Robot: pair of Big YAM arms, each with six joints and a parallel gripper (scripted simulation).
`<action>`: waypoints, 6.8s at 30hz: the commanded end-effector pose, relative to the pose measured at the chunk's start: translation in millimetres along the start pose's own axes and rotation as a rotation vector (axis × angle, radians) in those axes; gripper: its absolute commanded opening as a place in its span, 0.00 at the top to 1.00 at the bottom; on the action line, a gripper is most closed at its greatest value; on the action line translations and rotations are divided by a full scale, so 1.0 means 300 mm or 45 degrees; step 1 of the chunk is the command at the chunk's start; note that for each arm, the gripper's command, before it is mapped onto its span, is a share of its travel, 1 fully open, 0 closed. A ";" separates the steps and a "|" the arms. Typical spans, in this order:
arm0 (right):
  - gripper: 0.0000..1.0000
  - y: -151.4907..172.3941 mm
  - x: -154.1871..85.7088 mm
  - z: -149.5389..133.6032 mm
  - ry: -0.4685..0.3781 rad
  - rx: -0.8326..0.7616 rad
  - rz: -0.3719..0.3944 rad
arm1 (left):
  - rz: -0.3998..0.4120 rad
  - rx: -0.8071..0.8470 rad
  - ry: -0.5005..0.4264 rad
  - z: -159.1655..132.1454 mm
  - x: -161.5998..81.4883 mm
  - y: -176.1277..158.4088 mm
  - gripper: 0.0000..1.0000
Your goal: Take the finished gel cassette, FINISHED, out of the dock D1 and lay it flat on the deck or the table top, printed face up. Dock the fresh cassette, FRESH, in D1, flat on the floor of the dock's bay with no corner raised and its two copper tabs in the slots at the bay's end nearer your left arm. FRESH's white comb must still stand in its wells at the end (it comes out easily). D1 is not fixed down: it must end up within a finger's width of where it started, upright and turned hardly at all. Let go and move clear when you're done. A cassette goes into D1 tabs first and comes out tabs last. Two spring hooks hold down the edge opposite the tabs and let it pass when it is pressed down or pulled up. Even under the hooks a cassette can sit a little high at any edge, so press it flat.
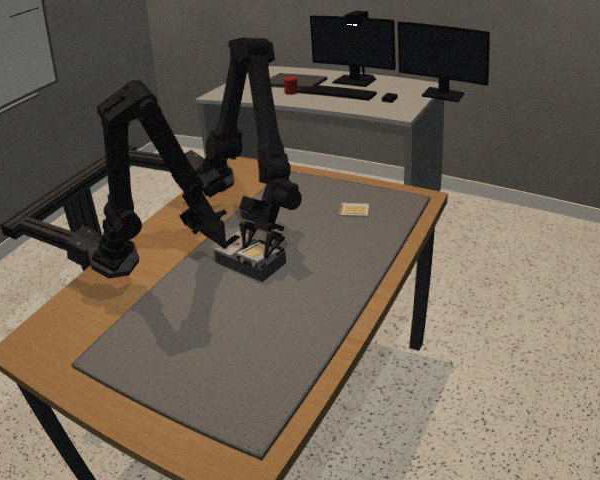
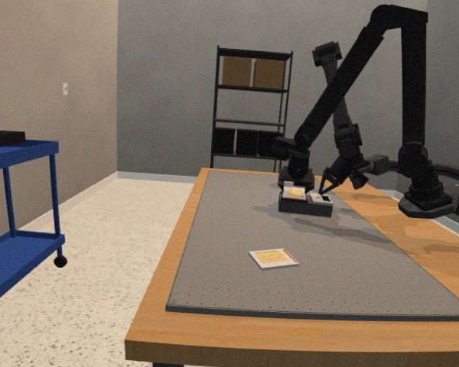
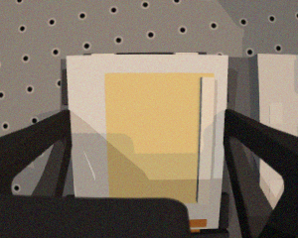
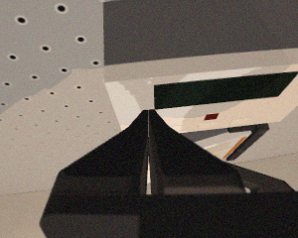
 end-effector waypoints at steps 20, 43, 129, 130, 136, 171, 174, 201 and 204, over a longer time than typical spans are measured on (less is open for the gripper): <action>1.00 0.121 0.068 0.088 -0.081 -0.099 0.117 | -0.014 -0.026 0.027 -0.049 -0.014 -0.020 1.00; 1.00 0.121 0.068 0.088 -0.081 -0.099 0.117 | -0.011 -0.033 0.049 -0.050 -0.008 -0.019 1.00; 1.00 0.121 0.068 0.088 -0.081 -0.099 0.117 | -0.056 -0.064 0.256 -0.009 0.033 -0.001 1.00; 1.00 0.121 0.068 0.088 -0.081 -0.099 0.117 | -0.056 -0.064 0.256 -0.009 0.033 -0.001 1.00; 1.00 0.121 0.068 0.088 -0.081 -0.099 0.117 | -0.058 -0.065 0.267 -0.007 0.035 -0.001 1.00; 1.00 0.121 0.068 0.088 -0.081 -0.099 0.117 | -0.021 -0.009 0.283 0.003 0.044 -0.006 1.00; 1.00 0.121 0.068 0.088 -0.081 -0.099 0.117 | -0.021 -0.009 0.283 0.015 0.041 -0.001 1.00; 1.00 0.108 0.047 0.076 -0.003 -0.001 0.000 | -0.021 -0.009 0.283 0.051 0.031 0.012 1.00; 1.00 0.104 0.045 0.074 -0.003 -0.001 0.000 | -0.021 -0.009 0.283 0.051 0.031 0.012 1.00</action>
Point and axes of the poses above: on each arm, the point where the finger pads meet when closed, its own x axis out along the fingers, its own y axis across the jaws, z = x × y, the point moved 10 cm from there along -x, back along the fingers, and after that the axes turned 7 degrees about x, right-handed, at the moved point
